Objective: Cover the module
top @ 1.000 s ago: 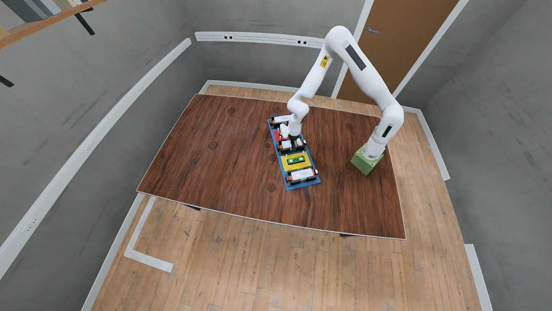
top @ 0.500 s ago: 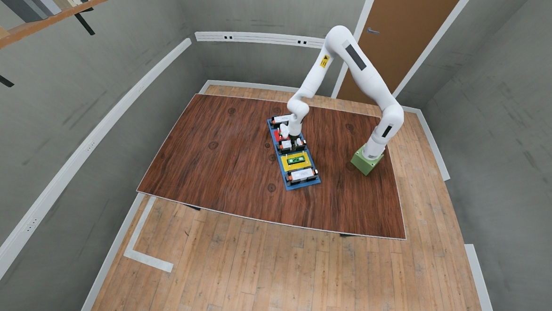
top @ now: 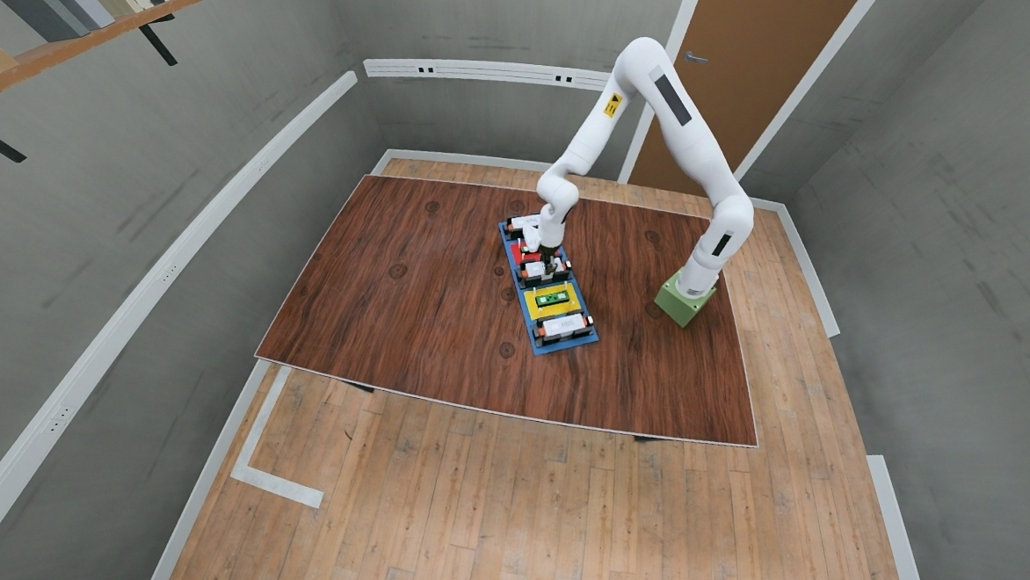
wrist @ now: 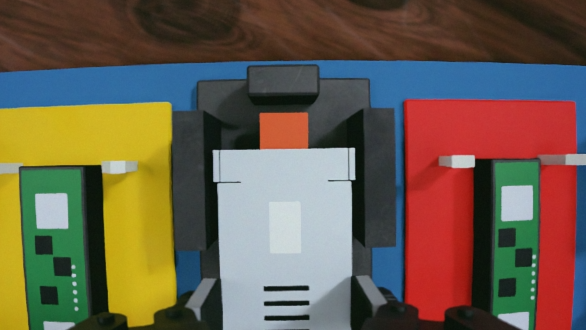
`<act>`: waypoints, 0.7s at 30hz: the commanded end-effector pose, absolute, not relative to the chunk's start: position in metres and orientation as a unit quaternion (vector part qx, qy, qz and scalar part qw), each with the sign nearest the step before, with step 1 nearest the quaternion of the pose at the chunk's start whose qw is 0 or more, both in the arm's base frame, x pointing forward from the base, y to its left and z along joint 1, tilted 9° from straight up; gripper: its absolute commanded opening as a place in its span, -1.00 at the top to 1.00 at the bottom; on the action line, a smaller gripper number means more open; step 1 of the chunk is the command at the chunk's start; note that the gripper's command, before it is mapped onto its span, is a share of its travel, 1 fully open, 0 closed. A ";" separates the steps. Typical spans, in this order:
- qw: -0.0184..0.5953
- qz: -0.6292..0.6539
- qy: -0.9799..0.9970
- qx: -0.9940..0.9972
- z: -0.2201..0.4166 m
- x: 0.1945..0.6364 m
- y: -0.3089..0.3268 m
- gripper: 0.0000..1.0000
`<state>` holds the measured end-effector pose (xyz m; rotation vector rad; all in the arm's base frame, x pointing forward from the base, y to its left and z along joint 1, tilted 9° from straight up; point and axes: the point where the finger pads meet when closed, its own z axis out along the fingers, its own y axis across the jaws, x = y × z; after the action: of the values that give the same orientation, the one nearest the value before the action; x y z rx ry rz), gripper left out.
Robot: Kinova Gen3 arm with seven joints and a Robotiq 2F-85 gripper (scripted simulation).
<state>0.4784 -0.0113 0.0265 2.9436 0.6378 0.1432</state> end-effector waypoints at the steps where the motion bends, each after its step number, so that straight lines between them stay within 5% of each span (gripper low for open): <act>1: 0.063 0.048 0.211 0.974 0.030 0.479 -0.011 1.00; 21: 0.063 0.048 0.211 0.974 0.057 0.475 -0.008 0.98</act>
<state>0.4748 -0.0082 0.0562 2.9436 0.6378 0.1435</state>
